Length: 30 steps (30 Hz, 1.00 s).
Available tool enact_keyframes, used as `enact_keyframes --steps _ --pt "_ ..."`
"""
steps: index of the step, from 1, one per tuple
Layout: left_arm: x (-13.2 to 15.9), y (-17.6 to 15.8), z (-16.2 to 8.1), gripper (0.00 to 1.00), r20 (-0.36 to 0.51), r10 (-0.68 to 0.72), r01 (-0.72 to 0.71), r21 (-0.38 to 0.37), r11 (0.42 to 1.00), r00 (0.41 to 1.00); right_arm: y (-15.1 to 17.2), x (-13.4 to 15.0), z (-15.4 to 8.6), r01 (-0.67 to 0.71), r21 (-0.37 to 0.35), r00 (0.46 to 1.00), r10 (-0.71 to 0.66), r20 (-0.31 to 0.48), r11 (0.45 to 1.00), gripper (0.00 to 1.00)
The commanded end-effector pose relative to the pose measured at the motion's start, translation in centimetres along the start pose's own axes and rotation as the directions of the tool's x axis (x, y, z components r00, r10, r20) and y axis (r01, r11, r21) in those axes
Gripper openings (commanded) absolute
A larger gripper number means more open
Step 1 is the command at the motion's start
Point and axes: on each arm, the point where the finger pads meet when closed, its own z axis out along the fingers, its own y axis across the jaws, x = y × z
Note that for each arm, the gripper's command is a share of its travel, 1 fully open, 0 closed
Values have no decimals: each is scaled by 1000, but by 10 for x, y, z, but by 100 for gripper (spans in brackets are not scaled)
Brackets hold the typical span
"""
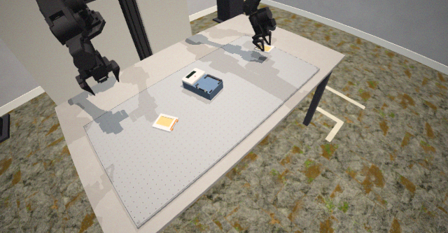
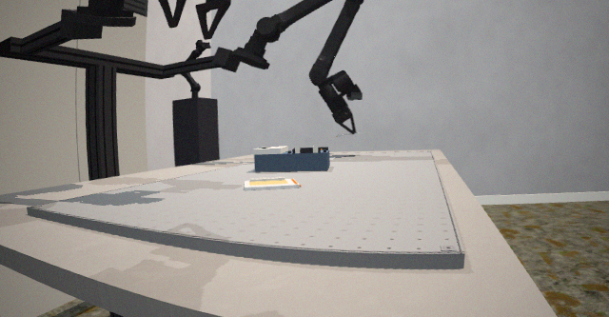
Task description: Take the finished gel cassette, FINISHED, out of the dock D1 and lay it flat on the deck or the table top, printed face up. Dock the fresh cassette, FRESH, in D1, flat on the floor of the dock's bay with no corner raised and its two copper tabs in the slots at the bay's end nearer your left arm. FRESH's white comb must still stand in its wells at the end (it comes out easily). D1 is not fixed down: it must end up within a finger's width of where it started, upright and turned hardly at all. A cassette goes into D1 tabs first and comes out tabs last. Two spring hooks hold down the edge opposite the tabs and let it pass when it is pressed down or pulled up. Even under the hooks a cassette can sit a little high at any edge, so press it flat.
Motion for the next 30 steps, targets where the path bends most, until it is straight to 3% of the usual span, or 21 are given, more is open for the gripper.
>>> enact_keyframes --steps 1,30 --pt "23 15 -6 0 -26 12 -12 -15 1000 1000 -5 -18 -11 4 4 999 -4 35 1000 100" --pt "28 17 3 0 11 6 -6 -18 1000 1000 -5 -18 -11 4 4 999 -4 35 1000 100"
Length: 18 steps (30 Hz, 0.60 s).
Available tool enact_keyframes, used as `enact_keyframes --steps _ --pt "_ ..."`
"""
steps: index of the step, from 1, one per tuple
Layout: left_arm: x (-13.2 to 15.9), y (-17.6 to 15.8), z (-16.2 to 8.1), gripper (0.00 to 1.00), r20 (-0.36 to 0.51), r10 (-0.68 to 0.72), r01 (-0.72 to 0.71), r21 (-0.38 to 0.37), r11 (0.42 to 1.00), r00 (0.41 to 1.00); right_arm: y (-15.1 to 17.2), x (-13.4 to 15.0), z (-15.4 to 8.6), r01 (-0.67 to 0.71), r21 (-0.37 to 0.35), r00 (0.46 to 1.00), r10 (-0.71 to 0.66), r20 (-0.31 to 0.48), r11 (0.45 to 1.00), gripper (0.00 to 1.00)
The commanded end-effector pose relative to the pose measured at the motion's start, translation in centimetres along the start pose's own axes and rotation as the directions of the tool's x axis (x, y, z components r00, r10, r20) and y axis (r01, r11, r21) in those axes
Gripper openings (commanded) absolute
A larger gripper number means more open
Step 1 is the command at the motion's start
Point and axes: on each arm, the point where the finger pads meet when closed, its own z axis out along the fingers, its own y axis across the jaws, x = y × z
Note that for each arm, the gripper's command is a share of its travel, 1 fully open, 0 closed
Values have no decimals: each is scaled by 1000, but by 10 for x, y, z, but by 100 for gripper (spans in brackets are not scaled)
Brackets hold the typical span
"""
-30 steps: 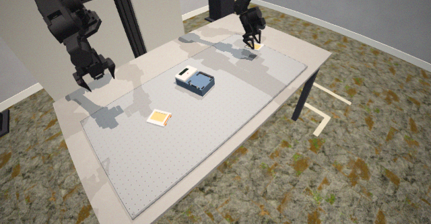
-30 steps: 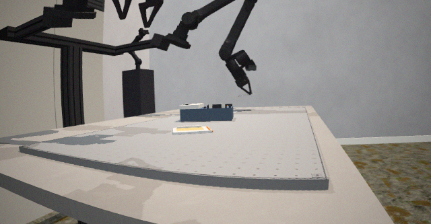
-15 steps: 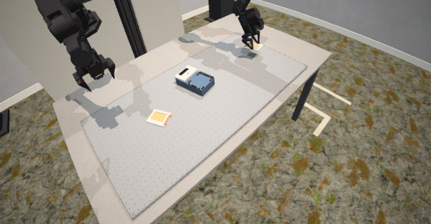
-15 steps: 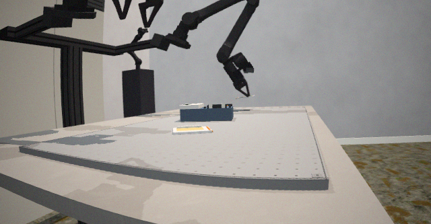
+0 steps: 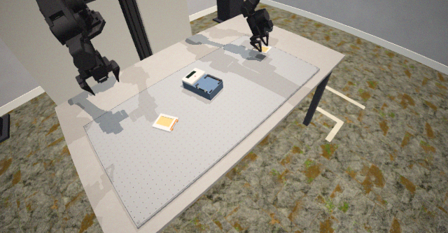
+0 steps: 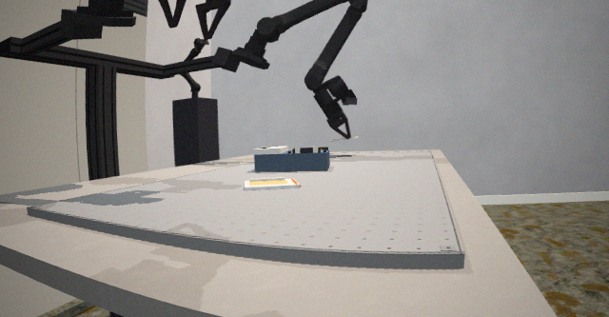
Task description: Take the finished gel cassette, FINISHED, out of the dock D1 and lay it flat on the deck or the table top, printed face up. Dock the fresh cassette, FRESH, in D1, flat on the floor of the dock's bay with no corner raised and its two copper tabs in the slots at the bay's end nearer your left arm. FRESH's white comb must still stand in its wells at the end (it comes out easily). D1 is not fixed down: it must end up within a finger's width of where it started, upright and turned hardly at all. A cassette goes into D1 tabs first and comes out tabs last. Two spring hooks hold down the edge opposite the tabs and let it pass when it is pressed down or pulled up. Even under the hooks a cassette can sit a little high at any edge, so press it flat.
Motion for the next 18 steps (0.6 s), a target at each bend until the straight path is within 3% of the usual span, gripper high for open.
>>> enact_keyframes --steps 1,18 --pt "2 6 0 0 14 0 1 -12 1000 1000 -5 -18 -11 4 4 999 -4 35 1000 100" --pt "0 8 9 0 14 -4 4 -13 1000 1000 -5 -18 -11 4 4 999 -4 35 1000 100"
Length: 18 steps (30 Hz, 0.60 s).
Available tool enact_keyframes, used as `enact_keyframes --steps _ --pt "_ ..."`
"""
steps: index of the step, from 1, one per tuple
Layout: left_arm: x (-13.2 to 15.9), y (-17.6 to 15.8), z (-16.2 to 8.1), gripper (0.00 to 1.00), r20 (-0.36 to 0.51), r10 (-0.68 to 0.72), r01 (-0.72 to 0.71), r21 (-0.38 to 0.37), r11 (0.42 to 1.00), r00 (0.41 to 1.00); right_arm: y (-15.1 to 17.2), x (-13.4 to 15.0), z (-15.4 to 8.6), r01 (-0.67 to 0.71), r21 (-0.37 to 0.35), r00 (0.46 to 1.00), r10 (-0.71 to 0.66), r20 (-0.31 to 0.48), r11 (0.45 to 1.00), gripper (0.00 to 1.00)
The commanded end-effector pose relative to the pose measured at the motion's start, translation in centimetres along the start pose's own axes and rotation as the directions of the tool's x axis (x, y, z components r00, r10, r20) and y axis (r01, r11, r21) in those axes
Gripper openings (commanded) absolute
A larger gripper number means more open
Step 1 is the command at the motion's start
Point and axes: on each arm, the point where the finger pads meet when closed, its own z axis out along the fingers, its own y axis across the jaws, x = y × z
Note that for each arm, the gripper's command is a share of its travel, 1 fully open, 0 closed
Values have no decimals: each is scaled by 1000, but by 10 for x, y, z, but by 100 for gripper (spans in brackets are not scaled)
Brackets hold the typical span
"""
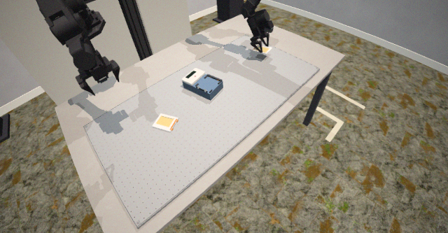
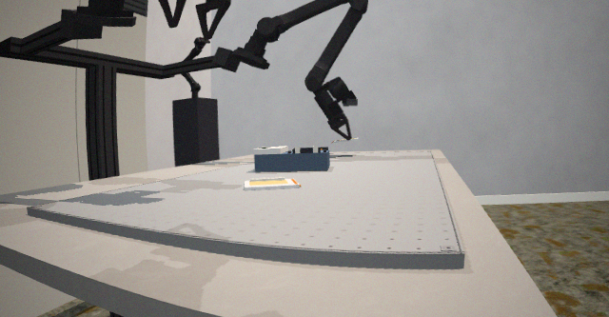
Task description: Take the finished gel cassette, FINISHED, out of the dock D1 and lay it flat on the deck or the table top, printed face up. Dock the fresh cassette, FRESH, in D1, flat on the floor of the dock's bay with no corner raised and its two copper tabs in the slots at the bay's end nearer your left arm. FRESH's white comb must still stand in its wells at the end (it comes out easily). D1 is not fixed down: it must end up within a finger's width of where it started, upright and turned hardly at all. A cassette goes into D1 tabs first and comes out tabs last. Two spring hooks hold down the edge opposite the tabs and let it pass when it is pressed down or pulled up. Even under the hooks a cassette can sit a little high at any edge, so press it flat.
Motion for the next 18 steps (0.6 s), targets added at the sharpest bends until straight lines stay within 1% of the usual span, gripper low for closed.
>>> enact_keyframes --steps 1,6,17,18 --pt "0 6 5 0 6 -1 1 -8 1000 1000 -5 -18 -11 4 4 999 -4 35 1000 100" --pt "0 6 11 0 6 -1 1 -8 1000 1000 -5 -18 -11 4 4 999 -4 35 1000 100" --pt "0 6 11 0 6 -1 1 -8 1000 1000 -5 -18 -11 4 4 999 -4 35 1000 100" --pt "1 6 12 0 -4 -4 4 -8 1000 1000 -5 -18 -11 4 4 999 -4 35 1000 100"
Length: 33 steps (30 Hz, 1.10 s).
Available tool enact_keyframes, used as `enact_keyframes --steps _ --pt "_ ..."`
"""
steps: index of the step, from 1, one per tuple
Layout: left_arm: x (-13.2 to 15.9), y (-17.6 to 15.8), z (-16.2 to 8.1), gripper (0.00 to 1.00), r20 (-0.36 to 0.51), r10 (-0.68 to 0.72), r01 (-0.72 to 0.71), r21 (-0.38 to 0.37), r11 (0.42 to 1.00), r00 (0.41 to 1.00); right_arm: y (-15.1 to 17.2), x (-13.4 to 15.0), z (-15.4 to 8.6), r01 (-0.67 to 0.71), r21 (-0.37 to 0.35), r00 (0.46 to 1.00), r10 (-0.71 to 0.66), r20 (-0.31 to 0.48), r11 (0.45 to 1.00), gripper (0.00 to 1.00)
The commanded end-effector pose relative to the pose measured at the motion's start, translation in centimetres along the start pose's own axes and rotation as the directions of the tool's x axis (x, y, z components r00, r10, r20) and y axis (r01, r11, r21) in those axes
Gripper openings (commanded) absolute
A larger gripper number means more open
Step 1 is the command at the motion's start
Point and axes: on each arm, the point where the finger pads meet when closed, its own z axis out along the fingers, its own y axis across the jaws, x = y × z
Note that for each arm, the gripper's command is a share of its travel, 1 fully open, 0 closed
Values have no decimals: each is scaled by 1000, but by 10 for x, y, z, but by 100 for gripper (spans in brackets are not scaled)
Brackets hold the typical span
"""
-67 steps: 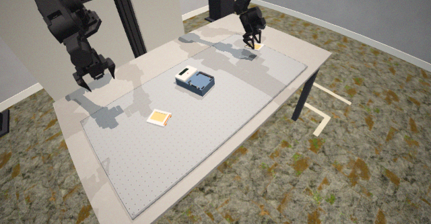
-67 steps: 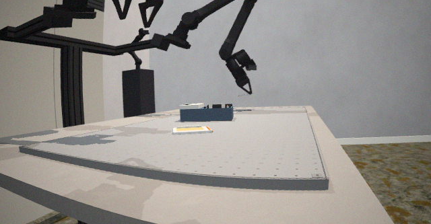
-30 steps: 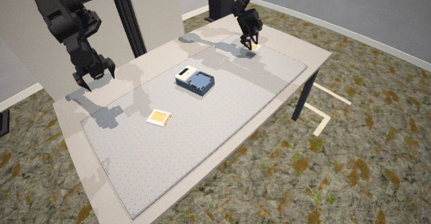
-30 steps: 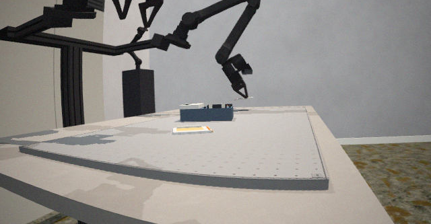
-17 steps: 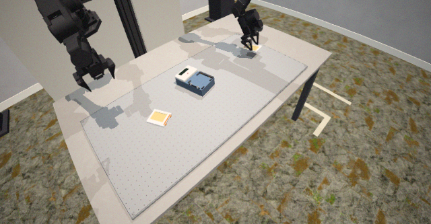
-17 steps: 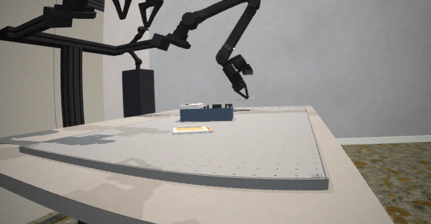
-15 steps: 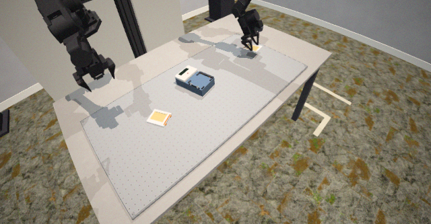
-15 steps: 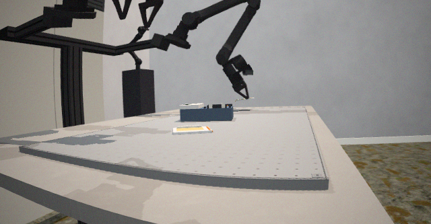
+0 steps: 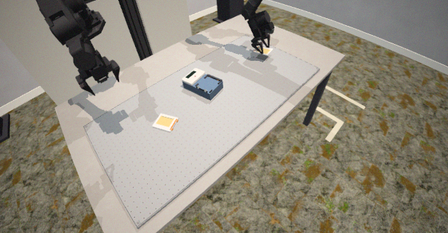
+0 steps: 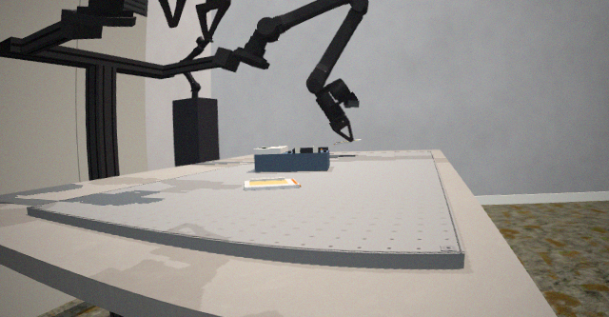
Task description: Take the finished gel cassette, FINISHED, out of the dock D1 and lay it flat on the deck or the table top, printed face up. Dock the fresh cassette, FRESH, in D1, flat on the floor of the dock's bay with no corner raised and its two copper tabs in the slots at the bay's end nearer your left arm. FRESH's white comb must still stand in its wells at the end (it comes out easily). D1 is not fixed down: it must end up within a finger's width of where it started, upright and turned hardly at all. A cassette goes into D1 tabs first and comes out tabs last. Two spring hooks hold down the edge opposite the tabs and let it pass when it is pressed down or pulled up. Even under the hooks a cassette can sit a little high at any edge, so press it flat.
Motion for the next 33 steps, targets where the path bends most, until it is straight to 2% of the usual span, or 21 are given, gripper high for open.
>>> enact_keyframes --steps 1,33 --pt "5 6 4 0 -14 -4 3 -7 1000 1000 -5 -18 -11 4 4 999 -4 35 1000 100" --pt "12 6 15 0 -13 -5 5 -7 1000 1000 -5 -18 -11 4 4 999 -4 35 1000 100"
